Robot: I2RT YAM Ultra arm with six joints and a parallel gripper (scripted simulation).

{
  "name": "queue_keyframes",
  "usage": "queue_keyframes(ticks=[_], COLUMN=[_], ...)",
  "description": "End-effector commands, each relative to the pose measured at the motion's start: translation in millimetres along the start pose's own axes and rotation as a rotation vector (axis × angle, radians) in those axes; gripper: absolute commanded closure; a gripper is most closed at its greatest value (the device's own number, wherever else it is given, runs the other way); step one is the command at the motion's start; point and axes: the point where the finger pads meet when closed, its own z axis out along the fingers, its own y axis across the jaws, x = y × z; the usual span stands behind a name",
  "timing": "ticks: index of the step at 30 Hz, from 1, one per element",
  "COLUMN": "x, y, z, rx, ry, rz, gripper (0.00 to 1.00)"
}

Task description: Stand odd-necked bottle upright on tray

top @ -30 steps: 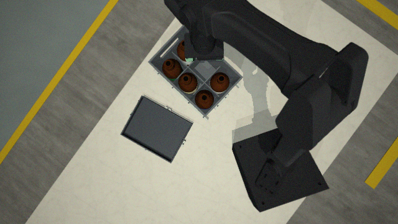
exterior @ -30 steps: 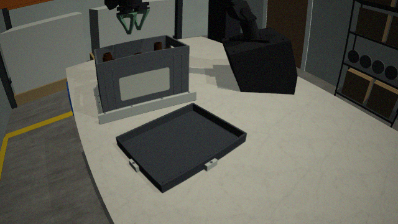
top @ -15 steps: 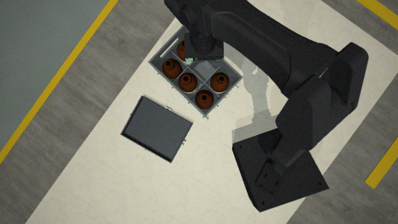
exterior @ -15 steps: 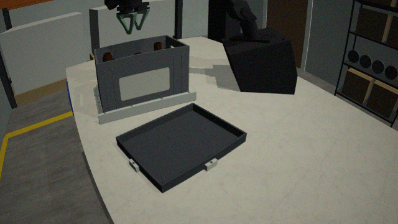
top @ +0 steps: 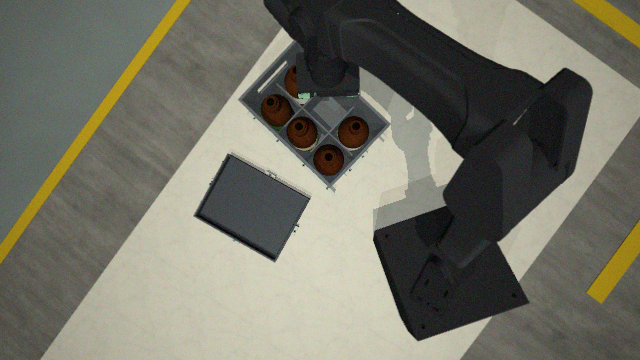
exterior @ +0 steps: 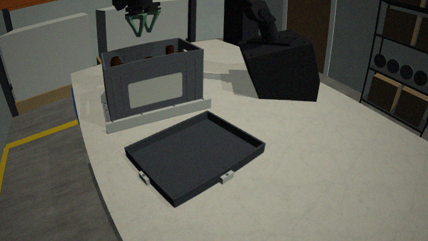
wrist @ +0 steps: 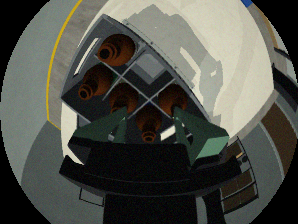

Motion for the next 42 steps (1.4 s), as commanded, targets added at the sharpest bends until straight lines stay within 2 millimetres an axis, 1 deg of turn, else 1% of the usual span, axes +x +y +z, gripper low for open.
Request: queue_keyframes(ticks=[1,4,8,11,12,14,18,19,24,28,29,31,35,37,39,42], x=[-2.8,-5.9,-4.5,-6.3,-10.5,-3.7,-5.0,-7.3,-3.3,-5.1,-14.1,-4.1,-3.5,-7.3,-8.8,-4.9], y=[-1.0,-0.3,-2.8,-2.3,3.4,-1.2,-2.5,-0.9,-1.5,-1.5,7.4,0.3,-1.4,0.7,2.0,-0.9], z=[-10.8,-11.4,-5.1,-5.8,-11.3,-1.0,4.2,2.9,20.1,18.9,4.4,18.2,32.1,24.7,22.4,31.1], rx=[-0.021,-0.026,-0.019,-0.023,-0.040,-0.022,-0.021,-0.027,-0.010,-0.016,-0.050,-0.024,-0.007,-0.024,-0.032,-0.018], ry=[-0.042,-0.050,-0.042,-0.047,-0.065,-0.040,-0.040,-0.048,-0.022,-0.031,-0.073,-0.039,-0.019,-0.041,-0.050,-0.032], rz=[0.004,0.006,0.006,0.008,0.005,0.002,0.007,0.007,0.002,0.005,0.005,0.001,0.003,0.005,0.005,0.004], gripper=[0.39,0.39,0.39,0.39,0.39,0.39,0.39,0.39,0.39,0.39,0.39,0.39,0.39,0.39,0.39,0.39])
